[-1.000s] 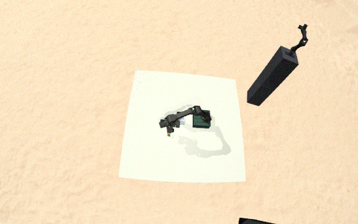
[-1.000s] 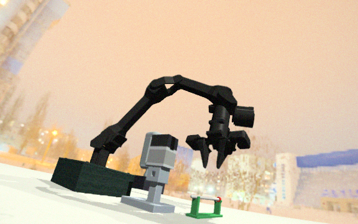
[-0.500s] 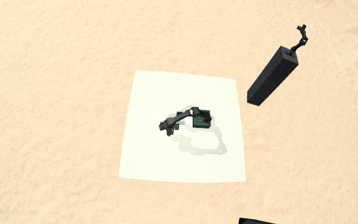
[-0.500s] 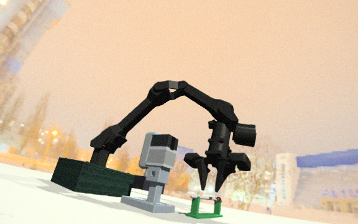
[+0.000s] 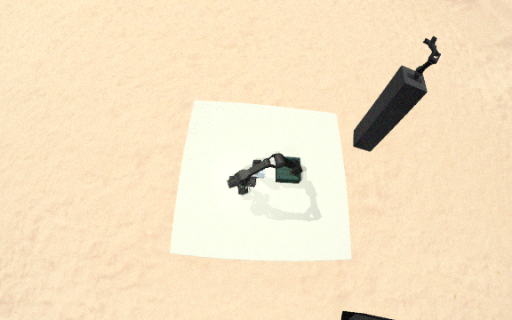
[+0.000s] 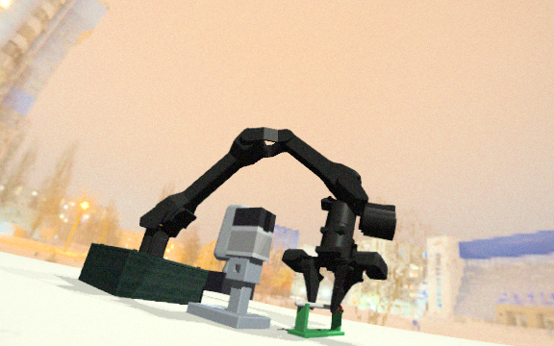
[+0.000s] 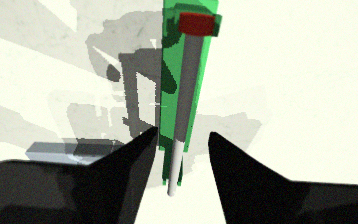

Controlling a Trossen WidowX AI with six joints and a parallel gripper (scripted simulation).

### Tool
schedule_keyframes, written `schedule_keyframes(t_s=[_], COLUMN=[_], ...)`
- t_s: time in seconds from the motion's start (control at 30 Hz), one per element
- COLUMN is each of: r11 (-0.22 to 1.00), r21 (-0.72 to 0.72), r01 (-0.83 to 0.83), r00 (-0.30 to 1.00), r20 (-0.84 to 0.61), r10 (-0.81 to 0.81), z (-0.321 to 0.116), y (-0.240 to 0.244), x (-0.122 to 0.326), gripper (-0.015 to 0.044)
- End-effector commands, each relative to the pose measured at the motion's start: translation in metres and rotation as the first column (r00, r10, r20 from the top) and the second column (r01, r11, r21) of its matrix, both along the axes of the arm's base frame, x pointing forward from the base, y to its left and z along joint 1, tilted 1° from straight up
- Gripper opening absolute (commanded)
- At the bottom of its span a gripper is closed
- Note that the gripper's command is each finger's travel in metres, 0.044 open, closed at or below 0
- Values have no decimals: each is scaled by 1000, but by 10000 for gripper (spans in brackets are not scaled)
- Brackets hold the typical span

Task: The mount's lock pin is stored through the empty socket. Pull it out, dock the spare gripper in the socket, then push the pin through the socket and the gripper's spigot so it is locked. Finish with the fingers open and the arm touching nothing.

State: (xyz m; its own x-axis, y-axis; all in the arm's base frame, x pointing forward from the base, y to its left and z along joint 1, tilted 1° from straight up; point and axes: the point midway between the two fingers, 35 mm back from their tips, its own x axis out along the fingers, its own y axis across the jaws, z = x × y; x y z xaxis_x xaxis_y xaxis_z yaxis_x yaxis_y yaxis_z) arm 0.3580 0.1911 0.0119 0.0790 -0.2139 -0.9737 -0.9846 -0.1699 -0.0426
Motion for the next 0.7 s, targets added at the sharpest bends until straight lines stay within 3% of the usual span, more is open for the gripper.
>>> schedule_keyframes(t_s=[0.0,0.57,0.67], r11=[1000,1000,1000], r21=[1,1,1], r01=[3,3,3], r00=[1000,1000,1000], r20=[-8,-8,-8], r10=[-3,-3,-3], z=[-10,-26,-26], y=[0,0,0], x=[-2,-2,-2], gripper=[180,180,101])
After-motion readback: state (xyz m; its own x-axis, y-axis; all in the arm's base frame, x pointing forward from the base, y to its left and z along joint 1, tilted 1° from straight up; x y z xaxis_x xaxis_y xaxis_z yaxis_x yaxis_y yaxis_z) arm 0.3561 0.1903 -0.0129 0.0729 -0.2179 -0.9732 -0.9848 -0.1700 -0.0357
